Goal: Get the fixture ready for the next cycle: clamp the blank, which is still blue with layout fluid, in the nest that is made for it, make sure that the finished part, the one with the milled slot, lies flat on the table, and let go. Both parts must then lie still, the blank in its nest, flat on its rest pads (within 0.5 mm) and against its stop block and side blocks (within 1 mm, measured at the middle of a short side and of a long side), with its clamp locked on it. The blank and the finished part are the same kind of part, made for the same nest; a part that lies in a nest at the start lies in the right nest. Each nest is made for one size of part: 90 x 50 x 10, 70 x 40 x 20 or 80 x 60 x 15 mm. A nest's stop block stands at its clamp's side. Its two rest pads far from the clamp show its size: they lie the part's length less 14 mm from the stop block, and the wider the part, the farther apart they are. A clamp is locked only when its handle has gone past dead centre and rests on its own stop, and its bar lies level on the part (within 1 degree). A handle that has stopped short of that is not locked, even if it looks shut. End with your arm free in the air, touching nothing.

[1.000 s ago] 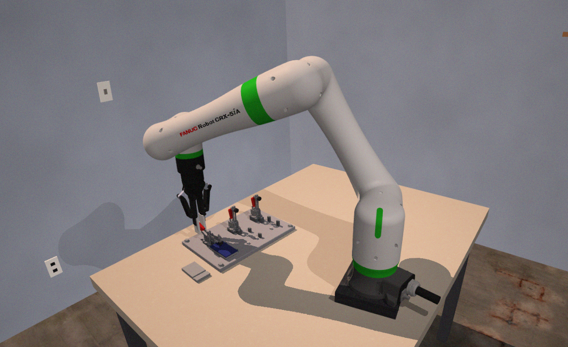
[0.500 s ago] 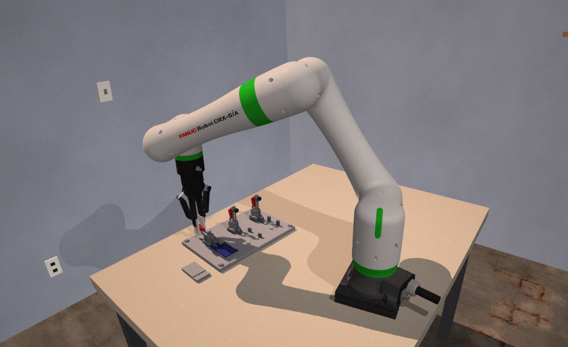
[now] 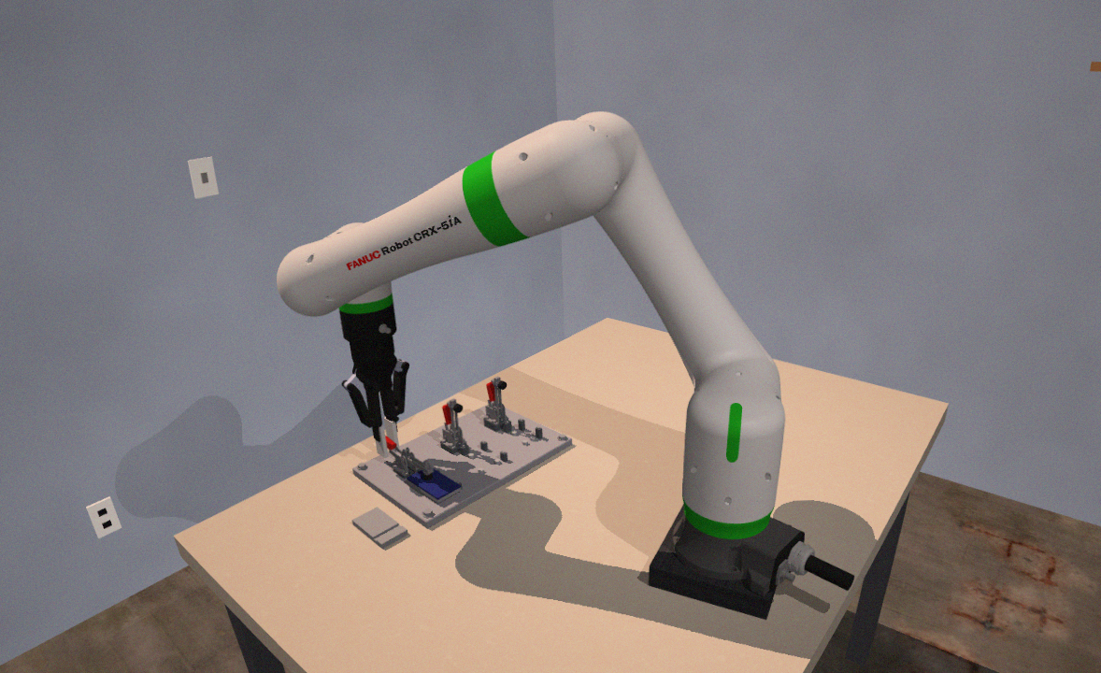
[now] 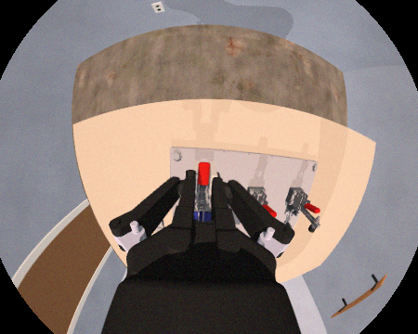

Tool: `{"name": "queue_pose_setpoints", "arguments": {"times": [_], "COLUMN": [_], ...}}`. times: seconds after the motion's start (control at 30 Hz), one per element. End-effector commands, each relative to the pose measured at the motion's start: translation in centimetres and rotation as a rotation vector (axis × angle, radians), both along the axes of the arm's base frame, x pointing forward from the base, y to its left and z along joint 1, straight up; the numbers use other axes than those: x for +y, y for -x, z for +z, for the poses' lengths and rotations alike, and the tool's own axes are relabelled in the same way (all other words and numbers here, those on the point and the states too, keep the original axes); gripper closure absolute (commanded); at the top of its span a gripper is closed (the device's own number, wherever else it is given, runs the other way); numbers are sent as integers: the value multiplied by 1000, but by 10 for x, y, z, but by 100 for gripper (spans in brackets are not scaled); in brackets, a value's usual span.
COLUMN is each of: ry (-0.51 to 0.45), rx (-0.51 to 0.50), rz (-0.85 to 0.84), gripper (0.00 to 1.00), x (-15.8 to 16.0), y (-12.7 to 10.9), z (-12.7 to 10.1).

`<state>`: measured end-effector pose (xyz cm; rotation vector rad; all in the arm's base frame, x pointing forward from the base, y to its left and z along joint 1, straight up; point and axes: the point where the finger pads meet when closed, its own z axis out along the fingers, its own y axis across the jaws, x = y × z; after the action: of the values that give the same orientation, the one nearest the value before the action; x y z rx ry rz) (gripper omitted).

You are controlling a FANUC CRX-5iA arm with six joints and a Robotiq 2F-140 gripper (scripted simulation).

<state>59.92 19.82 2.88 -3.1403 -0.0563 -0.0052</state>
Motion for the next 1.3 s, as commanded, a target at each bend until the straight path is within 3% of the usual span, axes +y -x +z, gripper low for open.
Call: {"name": "queue_pose_setpoints", "arguments": {"times": [0.0,1.27], "ry": [0,0], "rx": [1,1], "rz": [0,0], "gripper": [100,100], "x": [0,0], "y": [0,-2], "z": [-1,-6]}}
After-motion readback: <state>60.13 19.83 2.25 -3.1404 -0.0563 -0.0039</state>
